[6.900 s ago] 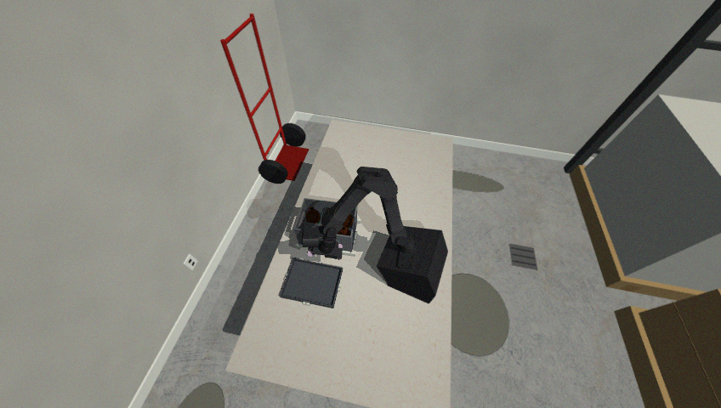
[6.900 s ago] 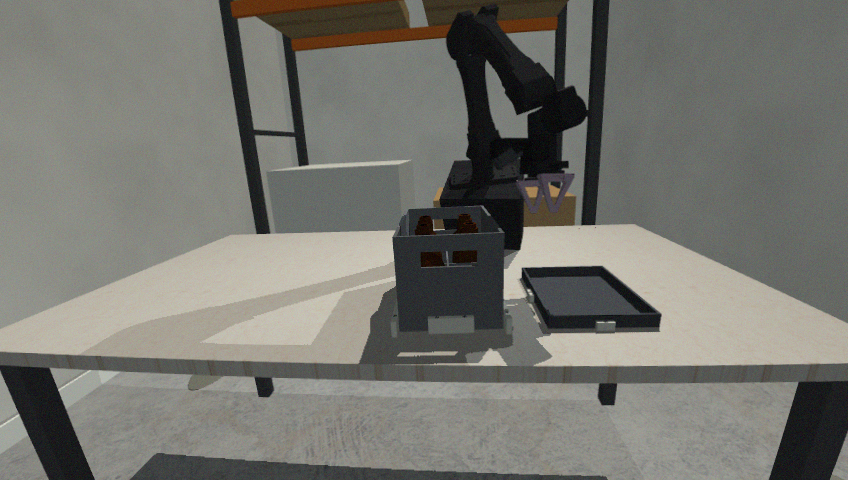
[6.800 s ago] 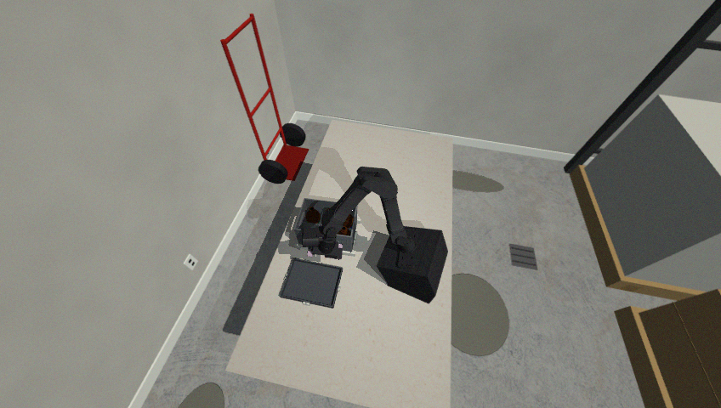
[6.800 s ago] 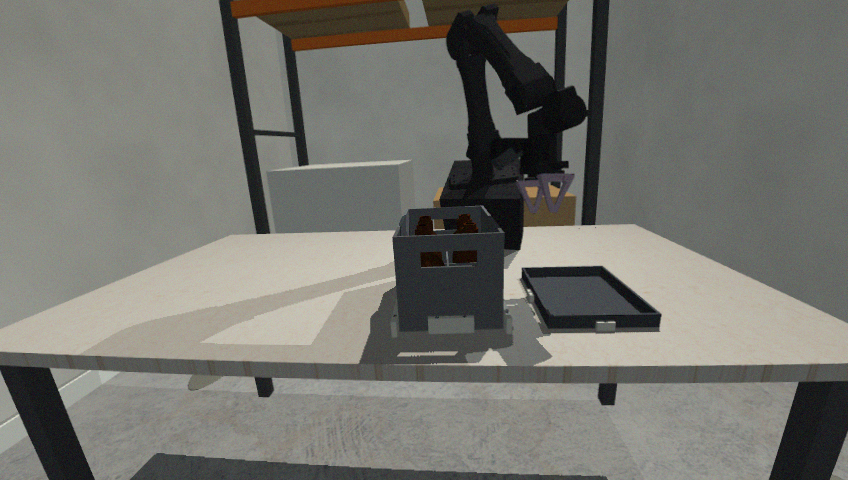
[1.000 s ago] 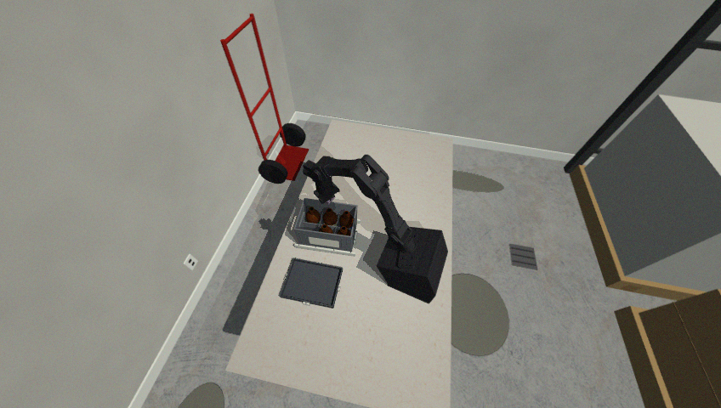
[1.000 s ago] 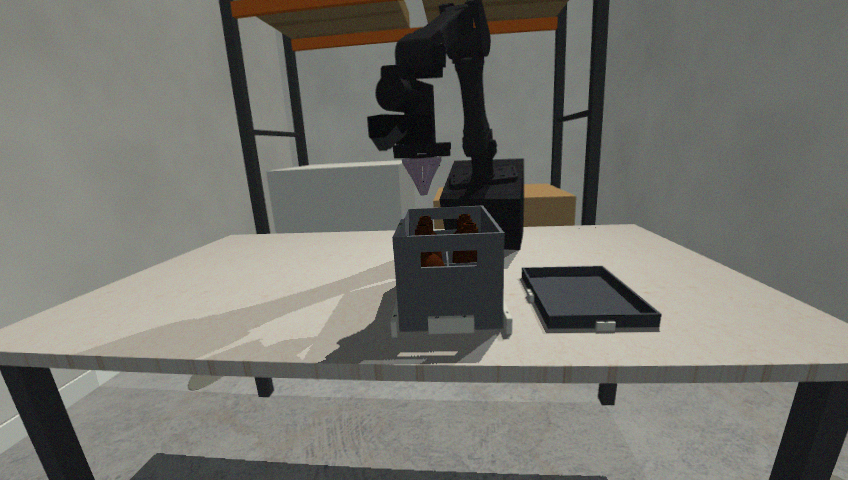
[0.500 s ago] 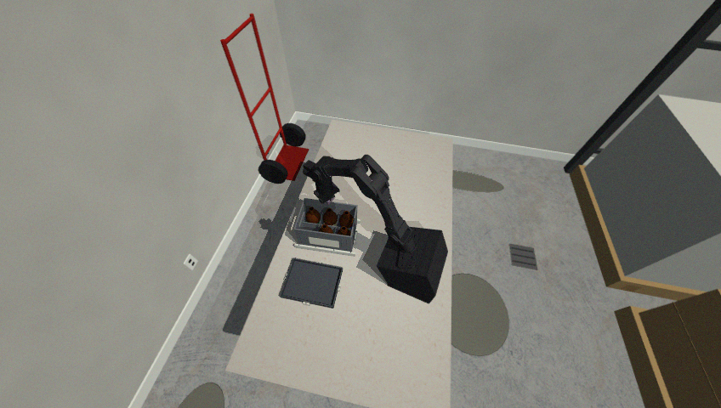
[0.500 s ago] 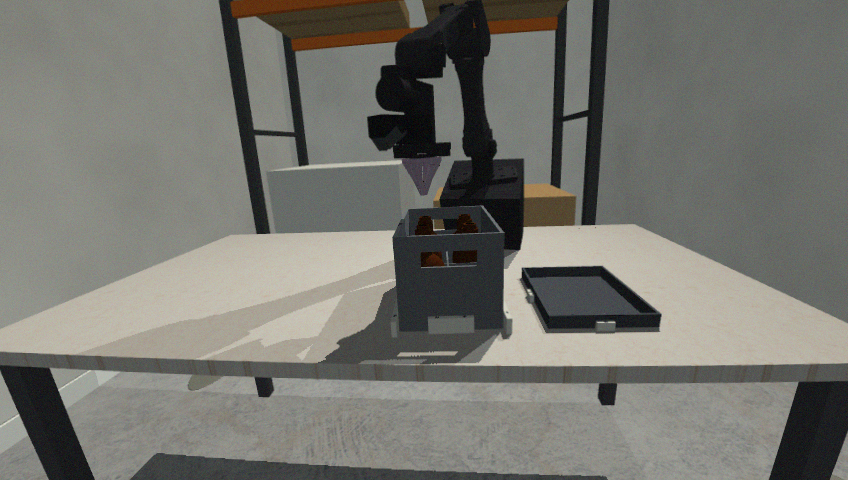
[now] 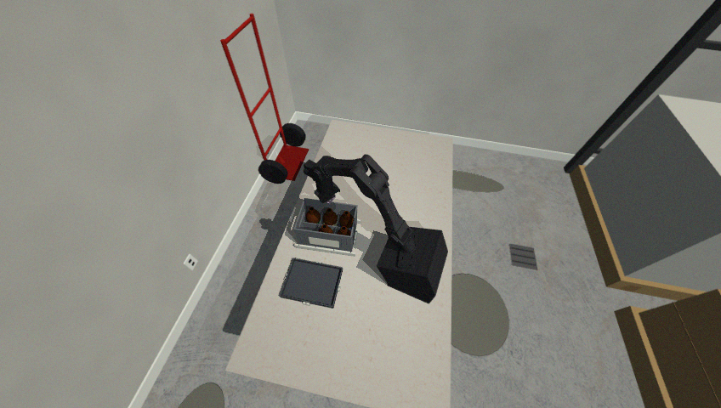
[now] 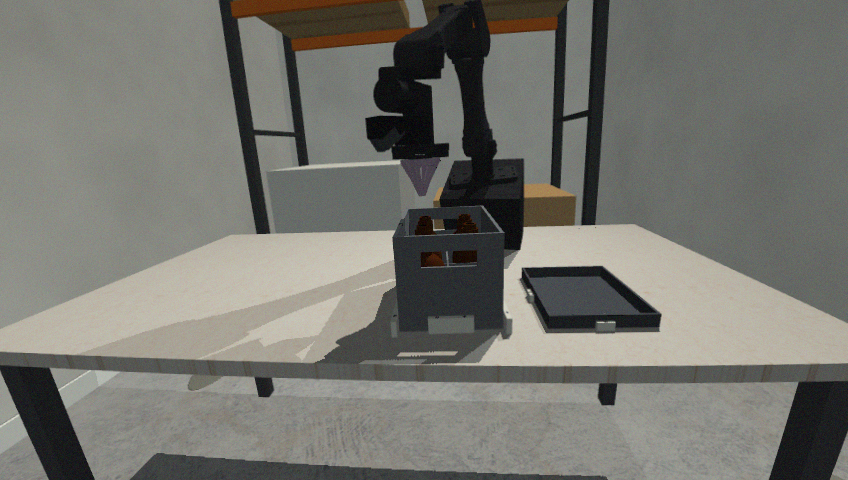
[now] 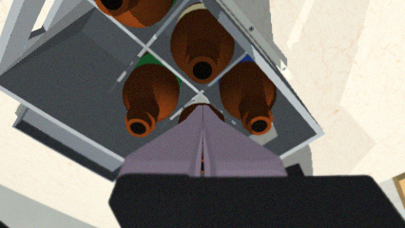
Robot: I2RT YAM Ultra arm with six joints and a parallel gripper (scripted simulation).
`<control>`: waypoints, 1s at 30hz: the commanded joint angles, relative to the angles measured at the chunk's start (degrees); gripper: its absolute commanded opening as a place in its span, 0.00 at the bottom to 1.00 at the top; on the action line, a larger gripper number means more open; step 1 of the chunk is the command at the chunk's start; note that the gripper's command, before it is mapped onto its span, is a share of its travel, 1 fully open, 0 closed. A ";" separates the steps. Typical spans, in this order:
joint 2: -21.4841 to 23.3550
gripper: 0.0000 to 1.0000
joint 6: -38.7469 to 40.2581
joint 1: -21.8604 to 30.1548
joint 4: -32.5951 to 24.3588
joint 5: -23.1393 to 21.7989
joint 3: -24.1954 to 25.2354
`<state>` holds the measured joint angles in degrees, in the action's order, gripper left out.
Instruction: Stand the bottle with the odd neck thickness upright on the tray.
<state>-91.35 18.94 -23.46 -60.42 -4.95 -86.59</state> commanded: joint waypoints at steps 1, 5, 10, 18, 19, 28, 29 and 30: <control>1.25 0.00 -0.60 -0.62 0.25 -0.14 -1.80; 1.25 0.00 -0.61 -0.62 0.25 -0.15 -1.81; 1.25 0.00 -0.61 -0.62 0.25 -0.15 -1.81; 1.25 0.61 -0.46 -0.45 0.26 -0.01 -1.81; 1.25 0.61 -0.46 -0.45 0.26 -0.01 -1.81; 1.25 0.61 -0.46 -0.45 0.26 -0.01 -1.81; 1.25 0.61 -0.46 -0.45 0.26 -0.01 -1.81; 1.25 0.61 -0.46 -0.45 0.26 -0.01 -1.81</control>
<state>-91.37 18.76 -23.53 -60.40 -5.04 -86.67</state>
